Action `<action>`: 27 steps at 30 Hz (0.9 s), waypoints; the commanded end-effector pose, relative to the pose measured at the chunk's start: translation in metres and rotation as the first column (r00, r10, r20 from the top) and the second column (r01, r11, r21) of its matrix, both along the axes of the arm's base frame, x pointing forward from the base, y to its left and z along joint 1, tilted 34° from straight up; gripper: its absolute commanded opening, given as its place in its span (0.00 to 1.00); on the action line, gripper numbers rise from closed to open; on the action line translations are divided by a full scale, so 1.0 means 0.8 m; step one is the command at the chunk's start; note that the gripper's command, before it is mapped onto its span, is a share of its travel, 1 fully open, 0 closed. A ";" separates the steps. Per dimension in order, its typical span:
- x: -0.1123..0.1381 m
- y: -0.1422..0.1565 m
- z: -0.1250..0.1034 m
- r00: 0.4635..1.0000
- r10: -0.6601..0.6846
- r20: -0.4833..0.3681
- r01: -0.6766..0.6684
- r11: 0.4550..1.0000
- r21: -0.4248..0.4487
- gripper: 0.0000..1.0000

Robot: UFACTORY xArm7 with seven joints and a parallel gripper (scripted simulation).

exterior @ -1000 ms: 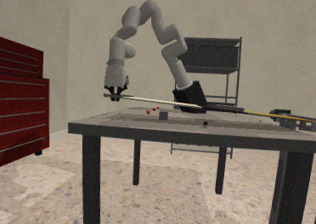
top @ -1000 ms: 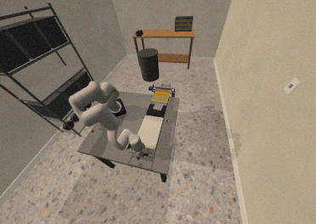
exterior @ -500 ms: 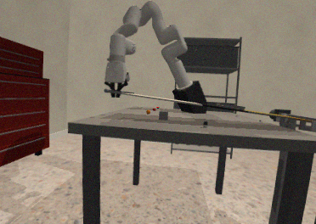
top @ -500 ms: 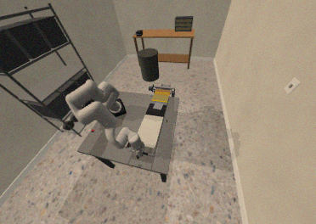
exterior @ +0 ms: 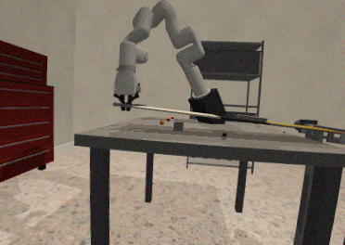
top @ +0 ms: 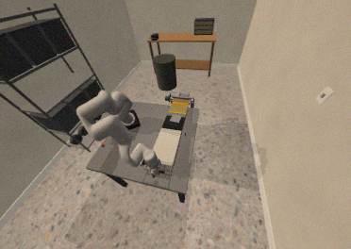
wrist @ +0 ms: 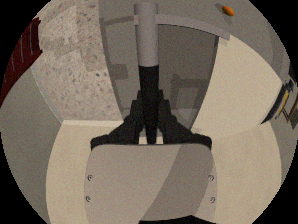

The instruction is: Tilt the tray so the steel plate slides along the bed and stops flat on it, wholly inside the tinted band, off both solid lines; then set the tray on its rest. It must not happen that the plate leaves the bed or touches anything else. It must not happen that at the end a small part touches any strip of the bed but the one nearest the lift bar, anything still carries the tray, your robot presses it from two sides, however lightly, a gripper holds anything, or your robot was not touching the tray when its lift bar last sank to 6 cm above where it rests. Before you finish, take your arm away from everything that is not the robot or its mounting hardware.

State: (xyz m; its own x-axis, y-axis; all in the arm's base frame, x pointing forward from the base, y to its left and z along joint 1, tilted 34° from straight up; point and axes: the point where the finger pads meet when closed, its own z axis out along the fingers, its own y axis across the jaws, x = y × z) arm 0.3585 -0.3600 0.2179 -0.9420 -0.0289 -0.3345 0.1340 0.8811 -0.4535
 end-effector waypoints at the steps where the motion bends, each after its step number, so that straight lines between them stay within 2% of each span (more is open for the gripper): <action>1: 0.001 0.000 0.002 1.000 0.001 0.003 -0.001 1.000 -0.002 0.00; 3: 0.001 0.000 0.002 1.000 0.001 0.003 -0.001 1.000 -0.002 0.00; 5: -0.008 0.017 0.026 1.000 0.001 0.003 -0.001 1.000 -0.002 0.00; 7: -0.022 0.044 0.063 1.000 0.001 0.003 -0.001 1.000 -0.002 0.00; 9: -0.029 0.059 0.081 1.000 0.001 0.003 -0.001 1.000 -0.002 0.00; 10: -0.027 0.055 0.076 1.000 0.001 0.003 -0.001 1.000 -0.002 0.00; 13: -0.008 0.017 0.026 1.000 0.001 0.003 -0.001 1.000 -0.002 0.00; 15: -0.001 0.004 0.008 1.000 0.001 0.003 -0.001 1.000 -0.002 0.00; 27: 0.001 -0.001 0.001 1.000 0.001 0.003 -0.001 1.000 -0.002 0.00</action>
